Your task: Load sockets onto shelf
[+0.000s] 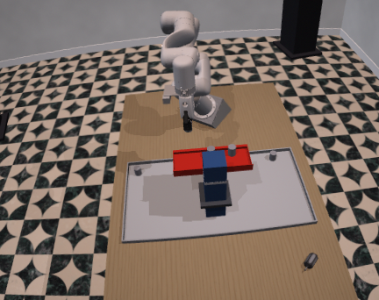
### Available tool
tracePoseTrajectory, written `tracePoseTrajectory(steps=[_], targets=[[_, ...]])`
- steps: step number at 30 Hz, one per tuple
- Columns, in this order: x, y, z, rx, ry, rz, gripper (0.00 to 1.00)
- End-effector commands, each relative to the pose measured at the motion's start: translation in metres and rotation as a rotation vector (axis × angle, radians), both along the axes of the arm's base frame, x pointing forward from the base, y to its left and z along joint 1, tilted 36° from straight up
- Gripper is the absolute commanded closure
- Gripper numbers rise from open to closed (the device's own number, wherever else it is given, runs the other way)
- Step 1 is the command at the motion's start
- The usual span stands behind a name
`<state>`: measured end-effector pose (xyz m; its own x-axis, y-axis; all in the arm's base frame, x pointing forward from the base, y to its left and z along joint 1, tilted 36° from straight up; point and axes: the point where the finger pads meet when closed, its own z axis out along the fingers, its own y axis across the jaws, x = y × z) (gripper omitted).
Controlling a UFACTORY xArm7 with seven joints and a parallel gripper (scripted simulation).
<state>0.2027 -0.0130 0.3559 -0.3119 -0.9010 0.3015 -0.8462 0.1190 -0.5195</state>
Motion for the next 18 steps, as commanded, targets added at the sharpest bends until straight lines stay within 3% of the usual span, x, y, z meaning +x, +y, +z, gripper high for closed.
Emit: tracePoseTrajectory(steps=[1, 6, 18], targets=[[0.047, -0.003, 0.023, 0.033, -0.017, -0.06, 1.0], [0.072, -0.008, 0.031, 0.058, -0.035, -0.088, 1.0], [0.072, -0.008, 0.031, 0.059, -0.035, -0.088, 1.0]])
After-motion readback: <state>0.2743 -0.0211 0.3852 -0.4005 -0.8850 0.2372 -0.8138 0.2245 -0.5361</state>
